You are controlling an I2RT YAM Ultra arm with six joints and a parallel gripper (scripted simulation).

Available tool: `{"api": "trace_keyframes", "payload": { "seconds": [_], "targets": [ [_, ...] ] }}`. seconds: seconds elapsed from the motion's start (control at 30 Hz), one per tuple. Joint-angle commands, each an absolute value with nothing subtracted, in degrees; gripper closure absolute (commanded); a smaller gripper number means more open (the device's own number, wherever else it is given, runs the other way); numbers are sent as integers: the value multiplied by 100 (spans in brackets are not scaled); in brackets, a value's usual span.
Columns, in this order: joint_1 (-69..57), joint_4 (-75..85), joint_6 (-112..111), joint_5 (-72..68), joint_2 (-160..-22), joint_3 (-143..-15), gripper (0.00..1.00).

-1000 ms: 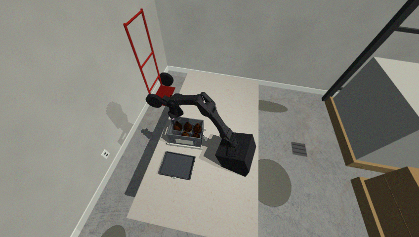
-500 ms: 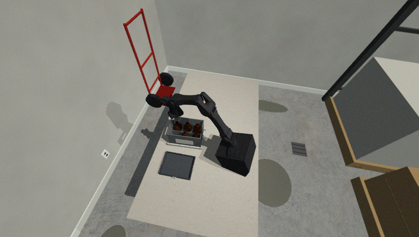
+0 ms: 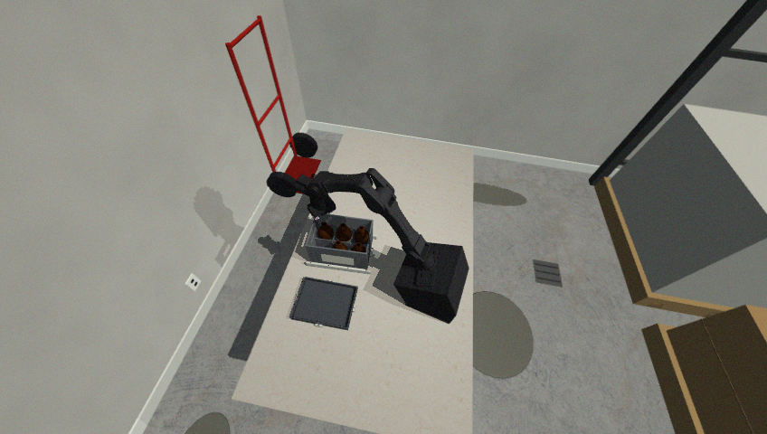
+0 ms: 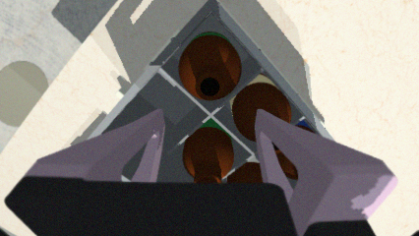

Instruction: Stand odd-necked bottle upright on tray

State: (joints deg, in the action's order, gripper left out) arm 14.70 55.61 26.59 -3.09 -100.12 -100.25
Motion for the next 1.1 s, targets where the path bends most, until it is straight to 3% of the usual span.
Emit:
{"api": "trace_keyframes", "payload": {
  "seconds": [0.0, 1.07],
  "targets": [
    [1481, 5431, 2637, -366, -10043, -9910, 39],
    [1435, 4813, 2665, -371, -10138, -9551, 39]
  ]
}}
